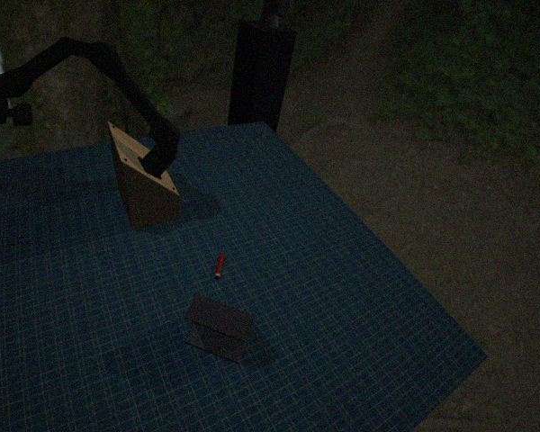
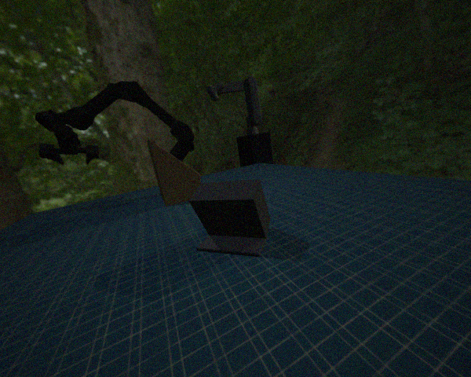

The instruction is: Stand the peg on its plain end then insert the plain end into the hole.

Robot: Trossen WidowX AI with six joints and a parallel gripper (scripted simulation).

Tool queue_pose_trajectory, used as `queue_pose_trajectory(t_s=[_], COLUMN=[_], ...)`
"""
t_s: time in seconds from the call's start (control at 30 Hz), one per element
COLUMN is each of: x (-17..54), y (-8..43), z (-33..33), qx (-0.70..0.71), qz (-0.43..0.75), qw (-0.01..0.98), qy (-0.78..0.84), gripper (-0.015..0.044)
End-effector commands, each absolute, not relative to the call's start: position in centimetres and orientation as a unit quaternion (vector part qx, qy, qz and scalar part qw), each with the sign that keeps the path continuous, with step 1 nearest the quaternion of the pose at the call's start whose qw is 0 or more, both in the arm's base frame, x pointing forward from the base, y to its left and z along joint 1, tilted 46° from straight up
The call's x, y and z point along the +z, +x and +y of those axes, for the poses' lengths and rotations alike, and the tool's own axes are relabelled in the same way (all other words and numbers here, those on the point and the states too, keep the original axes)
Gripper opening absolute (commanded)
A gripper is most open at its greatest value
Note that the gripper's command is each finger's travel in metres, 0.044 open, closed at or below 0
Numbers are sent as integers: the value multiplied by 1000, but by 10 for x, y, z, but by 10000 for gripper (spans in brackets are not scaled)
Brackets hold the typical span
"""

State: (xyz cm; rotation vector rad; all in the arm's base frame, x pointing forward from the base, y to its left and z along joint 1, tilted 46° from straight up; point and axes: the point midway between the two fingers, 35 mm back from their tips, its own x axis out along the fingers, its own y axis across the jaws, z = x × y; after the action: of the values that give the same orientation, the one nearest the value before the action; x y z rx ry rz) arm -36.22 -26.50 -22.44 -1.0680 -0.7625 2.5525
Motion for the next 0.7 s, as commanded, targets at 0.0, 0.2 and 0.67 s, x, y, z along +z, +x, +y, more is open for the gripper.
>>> queue_pose_trajectory(t_s=[0.0,0.2,0.67], x=[-224,-219,-204], y=[-361,-314,-204], z=[-267,-315,-372], qx=[881,873,822], qz=[-264,-284,-364], qw=[133,45,-110], qy=[-370,-395,-424], gripper=[426,440,440])
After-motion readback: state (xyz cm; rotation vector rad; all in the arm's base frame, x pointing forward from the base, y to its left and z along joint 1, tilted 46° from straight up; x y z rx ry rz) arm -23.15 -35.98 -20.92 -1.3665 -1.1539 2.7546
